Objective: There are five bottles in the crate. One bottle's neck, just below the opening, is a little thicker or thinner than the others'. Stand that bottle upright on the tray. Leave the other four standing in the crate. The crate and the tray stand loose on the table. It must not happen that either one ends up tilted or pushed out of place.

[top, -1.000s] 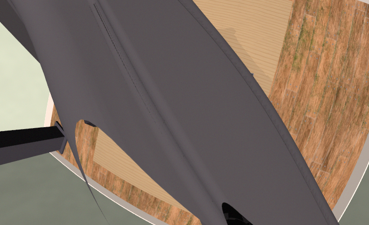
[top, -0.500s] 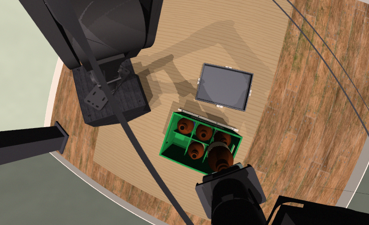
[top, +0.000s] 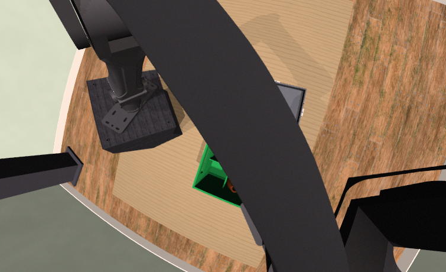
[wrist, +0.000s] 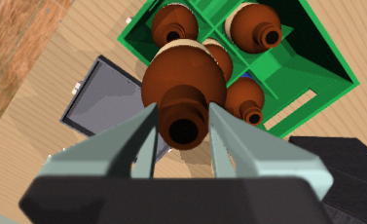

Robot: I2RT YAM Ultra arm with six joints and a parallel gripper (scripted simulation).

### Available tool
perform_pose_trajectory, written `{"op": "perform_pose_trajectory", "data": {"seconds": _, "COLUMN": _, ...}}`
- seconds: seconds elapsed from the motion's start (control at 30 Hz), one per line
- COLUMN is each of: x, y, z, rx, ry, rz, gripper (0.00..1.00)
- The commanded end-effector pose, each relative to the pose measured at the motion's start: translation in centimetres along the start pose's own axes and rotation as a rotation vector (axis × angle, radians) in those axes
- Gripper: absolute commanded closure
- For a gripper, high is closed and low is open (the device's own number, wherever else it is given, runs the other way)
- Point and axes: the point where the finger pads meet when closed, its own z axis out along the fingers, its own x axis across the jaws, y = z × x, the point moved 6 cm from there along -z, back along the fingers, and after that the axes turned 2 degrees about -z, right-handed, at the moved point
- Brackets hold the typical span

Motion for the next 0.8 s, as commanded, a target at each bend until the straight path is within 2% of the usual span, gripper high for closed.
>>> {"op": "perform_pose_trajectory", "data": {"seconds": 0.0, "x": 1.3, "y": -0.9, "z": -1.8, "rx": -0.068, "ry": 0.005, "rz": -0.020, "gripper": 1.00}}
{"op": "perform_pose_trajectory", "data": {"seconds": 0.07, "x": 1.3, "y": -0.9, "z": -1.8, "rx": -0.068, "ry": 0.005, "rz": -0.020, "gripper": 1.00}}
{"op": "perform_pose_trajectory", "data": {"seconds": 0.1, "x": 1.7, "y": -0.5, "z": -3.2, "rx": -0.114, "ry": 0.012, "rz": -0.029, "gripper": 1.00}}
{"op": "perform_pose_trajectory", "data": {"seconds": 0.17, "x": 1.3, "y": -1.3, "z": -2.3, "rx": -0.080, "ry": 0.002, "rz": -0.004, "gripper": 1.00}}
{"op": "perform_pose_trajectory", "data": {"seconds": 0.23, "x": 2.2, "y": -2.2, "z": -2.0, "rx": -0.068, "ry": 0.006, "rz": -0.020, "gripper": 1.00}}
{"op": "perform_pose_trajectory", "data": {"seconds": 0.57, "x": 4.2, "y": -5.0, "z": -2.4, "rx": -0.070, "ry": 0.008, "rz": -0.021, "gripper": 1.00}}
{"op": "perform_pose_trajectory", "data": {"seconds": 0.63, "x": 4.2, "y": -5.0, "z": -2.4, "rx": -0.070, "ry": 0.008, "rz": -0.021, "gripper": 1.00}}
{"op": "perform_pose_trajectory", "data": {"seconds": 0.67, "x": 4.7, "y": -4.6, "z": -3.6, "rx": -0.113, "ry": 0.019, "rz": -0.027, "gripper": 1.00}}
{"op": "perform_pose_trajectory", "data": {"seconds": 0.73, "x": 4.8, "y": -5.9, "z": -2.4, "rx": -0.068, "ry": 0.008, "rz": -0.020, "gripper": 1.00}}
{"op": "perform_pose_trajectory", "data": {"seconds": 0.77, "x": 5.0, "y": -6.2, "z": -2.5, "rx": -0.068, "ry": 0.008, "rz": -0.020, "gripper": 1.00}}
